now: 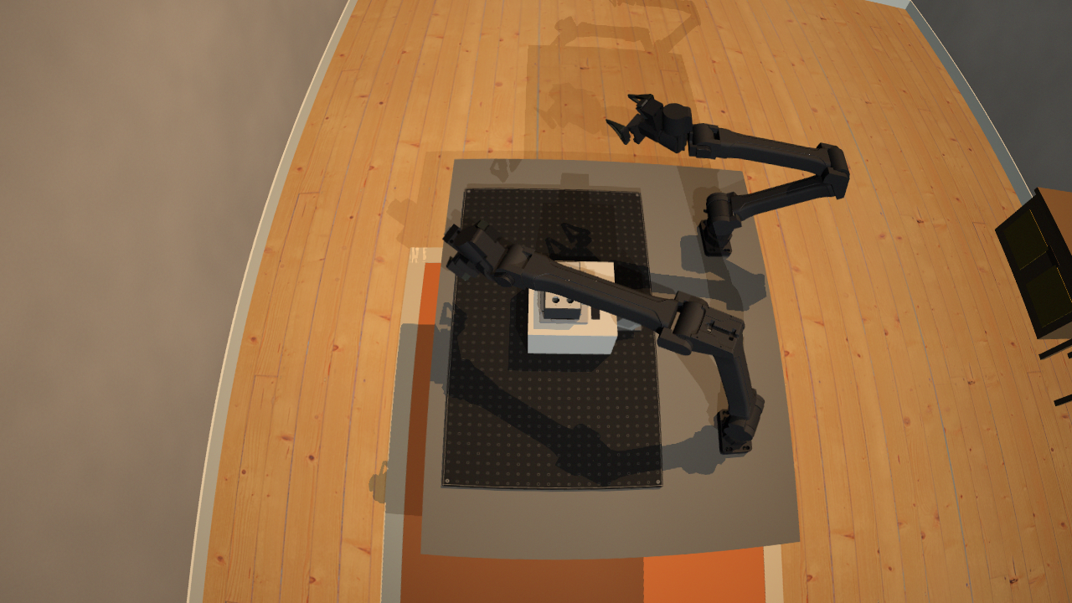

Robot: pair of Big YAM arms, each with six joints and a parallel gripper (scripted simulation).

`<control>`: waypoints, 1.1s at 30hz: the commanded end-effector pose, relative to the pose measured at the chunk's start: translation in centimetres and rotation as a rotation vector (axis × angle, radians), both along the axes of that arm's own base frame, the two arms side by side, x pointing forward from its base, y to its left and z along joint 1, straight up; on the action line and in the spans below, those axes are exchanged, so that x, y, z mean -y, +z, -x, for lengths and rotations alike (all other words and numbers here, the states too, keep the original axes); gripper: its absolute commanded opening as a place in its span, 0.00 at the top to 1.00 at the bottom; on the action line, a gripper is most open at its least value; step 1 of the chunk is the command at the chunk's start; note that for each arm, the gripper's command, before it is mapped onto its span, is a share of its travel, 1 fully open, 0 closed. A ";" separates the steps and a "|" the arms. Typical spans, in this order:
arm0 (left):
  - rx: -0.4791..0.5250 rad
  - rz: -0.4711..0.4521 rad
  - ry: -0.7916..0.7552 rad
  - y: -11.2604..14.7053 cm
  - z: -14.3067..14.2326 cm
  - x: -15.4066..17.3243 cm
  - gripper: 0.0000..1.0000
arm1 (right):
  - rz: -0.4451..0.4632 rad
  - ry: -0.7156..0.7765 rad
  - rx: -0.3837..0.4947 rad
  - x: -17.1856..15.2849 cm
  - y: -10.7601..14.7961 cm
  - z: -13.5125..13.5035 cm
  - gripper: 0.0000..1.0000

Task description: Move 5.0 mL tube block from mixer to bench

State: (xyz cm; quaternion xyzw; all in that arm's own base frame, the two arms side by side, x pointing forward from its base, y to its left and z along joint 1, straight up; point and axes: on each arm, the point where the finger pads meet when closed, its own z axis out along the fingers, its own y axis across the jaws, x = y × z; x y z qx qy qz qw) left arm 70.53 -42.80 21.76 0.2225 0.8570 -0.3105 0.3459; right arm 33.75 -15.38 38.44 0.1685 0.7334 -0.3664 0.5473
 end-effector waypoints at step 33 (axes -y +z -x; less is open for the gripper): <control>0.044 0.021 0.007 2.6 -0.5 -0.2 0.00 | -0.152 0.121 -0.229 -3.9 -4.2 -2.8 0.00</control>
